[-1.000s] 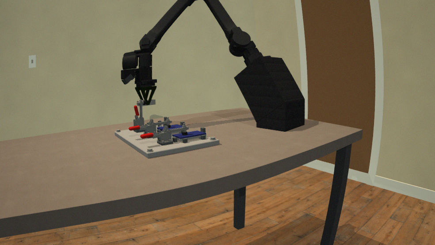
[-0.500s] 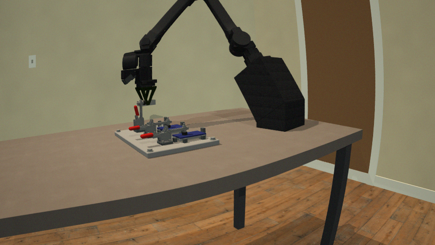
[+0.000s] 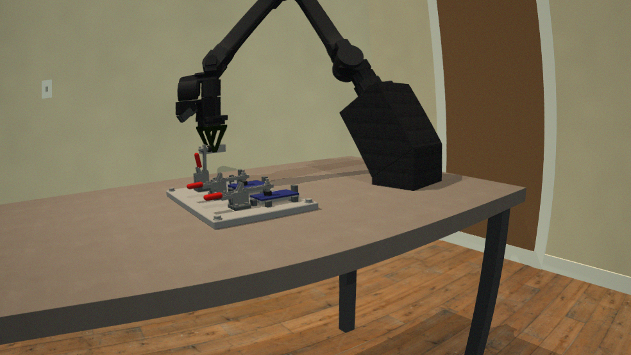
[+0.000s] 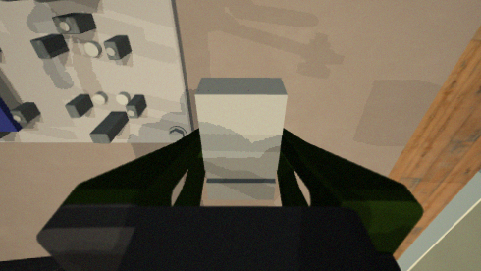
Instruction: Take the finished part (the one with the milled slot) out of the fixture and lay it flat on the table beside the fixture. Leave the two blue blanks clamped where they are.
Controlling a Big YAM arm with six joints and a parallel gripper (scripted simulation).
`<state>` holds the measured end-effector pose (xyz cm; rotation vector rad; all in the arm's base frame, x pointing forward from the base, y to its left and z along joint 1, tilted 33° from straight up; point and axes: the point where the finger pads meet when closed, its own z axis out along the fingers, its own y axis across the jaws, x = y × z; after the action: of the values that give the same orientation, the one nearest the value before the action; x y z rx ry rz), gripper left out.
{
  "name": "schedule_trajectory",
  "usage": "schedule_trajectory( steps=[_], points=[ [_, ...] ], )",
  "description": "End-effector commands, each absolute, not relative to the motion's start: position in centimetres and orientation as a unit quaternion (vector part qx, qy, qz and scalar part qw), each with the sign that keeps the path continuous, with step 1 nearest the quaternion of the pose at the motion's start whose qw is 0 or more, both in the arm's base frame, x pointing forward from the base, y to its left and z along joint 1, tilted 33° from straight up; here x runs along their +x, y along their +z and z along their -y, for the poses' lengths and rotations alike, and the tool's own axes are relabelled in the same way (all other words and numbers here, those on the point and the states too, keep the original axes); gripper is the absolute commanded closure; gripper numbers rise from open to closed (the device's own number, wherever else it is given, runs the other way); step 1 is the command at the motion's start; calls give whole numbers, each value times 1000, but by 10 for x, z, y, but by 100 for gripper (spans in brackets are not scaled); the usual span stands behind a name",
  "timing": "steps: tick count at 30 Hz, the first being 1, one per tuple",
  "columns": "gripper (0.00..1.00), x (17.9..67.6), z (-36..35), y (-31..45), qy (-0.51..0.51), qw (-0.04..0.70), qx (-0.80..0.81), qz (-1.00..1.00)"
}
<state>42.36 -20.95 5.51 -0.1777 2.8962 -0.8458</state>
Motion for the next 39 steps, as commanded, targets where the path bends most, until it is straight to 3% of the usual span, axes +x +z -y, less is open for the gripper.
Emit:
schedule_trajectory(
  steps=[1, 39],
  points=[
    [100, 428, 219, 68, -282, 65, -52, -956],
    [100, 428, 227, 39, -280, 59, -56, -957]
  ],
)
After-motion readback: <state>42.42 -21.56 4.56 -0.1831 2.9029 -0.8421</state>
